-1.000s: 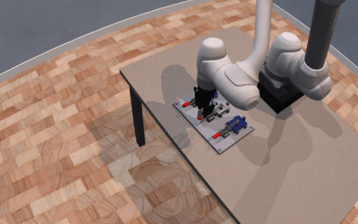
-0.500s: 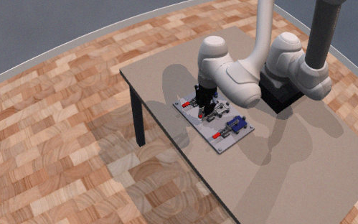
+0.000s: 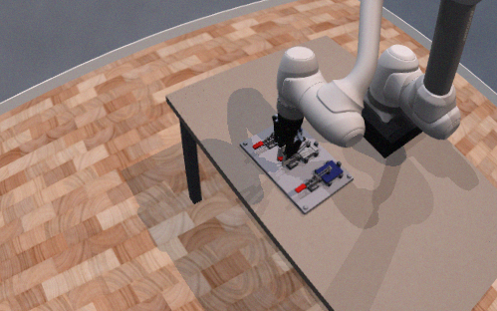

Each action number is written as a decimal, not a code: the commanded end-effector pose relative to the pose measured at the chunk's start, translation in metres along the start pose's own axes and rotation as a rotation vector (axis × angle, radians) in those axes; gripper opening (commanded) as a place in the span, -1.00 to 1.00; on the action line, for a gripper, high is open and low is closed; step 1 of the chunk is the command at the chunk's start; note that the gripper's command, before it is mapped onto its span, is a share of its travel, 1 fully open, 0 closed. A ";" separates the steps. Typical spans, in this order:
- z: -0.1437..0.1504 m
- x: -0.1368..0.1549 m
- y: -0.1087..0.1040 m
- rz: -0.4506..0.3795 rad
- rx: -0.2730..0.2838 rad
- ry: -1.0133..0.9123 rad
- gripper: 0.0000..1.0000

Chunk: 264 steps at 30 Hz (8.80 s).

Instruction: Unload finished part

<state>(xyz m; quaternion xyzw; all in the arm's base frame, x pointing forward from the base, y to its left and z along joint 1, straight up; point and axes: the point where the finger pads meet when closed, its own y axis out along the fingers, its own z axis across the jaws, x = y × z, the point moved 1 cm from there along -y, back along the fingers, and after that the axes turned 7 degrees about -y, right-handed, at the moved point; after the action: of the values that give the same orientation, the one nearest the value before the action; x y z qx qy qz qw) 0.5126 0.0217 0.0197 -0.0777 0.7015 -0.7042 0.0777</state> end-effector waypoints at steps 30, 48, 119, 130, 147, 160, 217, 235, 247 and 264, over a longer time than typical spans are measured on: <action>-0.003 0.021 -0.010 0.000 0.000 0.000 -0.77; -0.004 0.030 -0.011 0.000 0.000 0.000 -0.77; -0.004 0.035 -0.011 -0.001 0.000 0.000 -0.77; -0.005 0.038 -0.011 -0.001 0.000 0.000 -0.77; -0.005 0.038 -0.011 -0.001 0.000 0.000 -0.77; -0.005 0.038 -0.011 0.000 0.000 0.000 -0.77; -0.005 0.038 -0.038 0.000 0.000 0.000 -0.44; -0.005 0.038 -0.061 0.000 0.000 0.000 -0.44; -0.005 0.038 -0.061 0.000 0.000 0.000 -0.44; -0.005 0.038 -0.061 0.000 0.000 0.000 -0.44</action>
<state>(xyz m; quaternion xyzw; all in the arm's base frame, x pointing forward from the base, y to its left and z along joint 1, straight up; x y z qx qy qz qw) 0.4746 0.0182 0.0806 -0.0778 0.7015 -0.7042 0.0776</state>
